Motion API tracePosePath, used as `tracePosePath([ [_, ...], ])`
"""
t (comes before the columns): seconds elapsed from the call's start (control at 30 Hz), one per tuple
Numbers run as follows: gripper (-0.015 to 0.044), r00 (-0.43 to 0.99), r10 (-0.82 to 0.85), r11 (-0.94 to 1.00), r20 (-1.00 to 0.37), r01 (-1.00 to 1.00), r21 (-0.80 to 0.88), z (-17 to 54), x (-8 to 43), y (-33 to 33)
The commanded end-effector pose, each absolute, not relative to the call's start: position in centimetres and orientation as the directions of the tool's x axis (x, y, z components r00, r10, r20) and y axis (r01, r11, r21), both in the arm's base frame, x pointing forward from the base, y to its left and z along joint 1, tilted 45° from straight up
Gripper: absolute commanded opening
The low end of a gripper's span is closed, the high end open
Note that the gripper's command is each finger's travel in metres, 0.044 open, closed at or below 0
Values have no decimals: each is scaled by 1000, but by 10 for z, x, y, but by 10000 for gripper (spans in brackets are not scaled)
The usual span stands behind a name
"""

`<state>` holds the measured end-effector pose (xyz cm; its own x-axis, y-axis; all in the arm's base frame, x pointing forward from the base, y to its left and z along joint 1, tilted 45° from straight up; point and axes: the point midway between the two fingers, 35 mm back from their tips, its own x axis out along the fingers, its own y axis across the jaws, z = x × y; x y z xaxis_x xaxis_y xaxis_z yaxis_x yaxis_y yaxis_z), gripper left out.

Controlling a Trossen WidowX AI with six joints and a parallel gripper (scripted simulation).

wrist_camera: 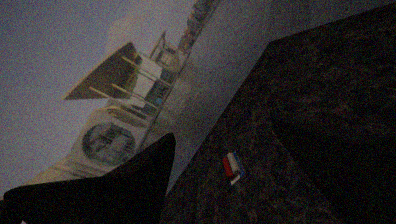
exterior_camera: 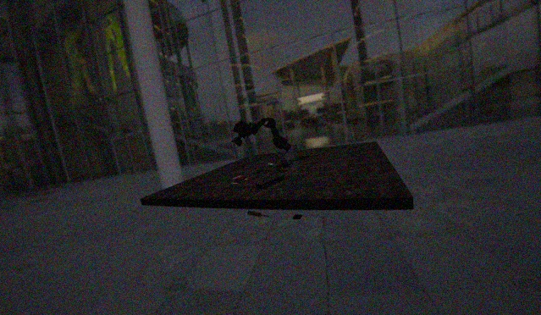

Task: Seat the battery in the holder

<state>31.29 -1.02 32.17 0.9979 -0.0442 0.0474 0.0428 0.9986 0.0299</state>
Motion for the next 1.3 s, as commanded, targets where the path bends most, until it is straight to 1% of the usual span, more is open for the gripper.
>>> tracePosePath([
  [0.0, 374, 998, -47, 999, 31, 46, 24, 318, 315, -10],
  [0.03, 347, 998, -54, 999, -19, 54, 4, 307, 319, -9],
  [0.07, 321, 993, -67, 997, -101, 64, -33, 289, 326, -8],
  [0.17, 242, 912, -120, 978, -392, 41, -205, 222, 338, 0],
  [0.27, 236, 777, -187, 928, -601, -62, -368, 168, 333, 6],
  [0.33, 236, 647, -255, 860, -719, -190, -475, 133, 321, 8],
  [0.43, 236, 433, -388, 697, -814, -440, -566, 93, 296, 9],
  [0.5, 236, 299, -494, 549, -816, -621, -560, 76, 277, 7],
  [0.57, 236, 190, -606, 379, -773, -785, -490, 67, 260, 3],
  [0.63, 236, 135, -680, 258, -721, -876, -407, 65, 251, 1],
  [1.27, 236, 128, -690, 241, -713, -887, -393, 62, 250, -2],
])
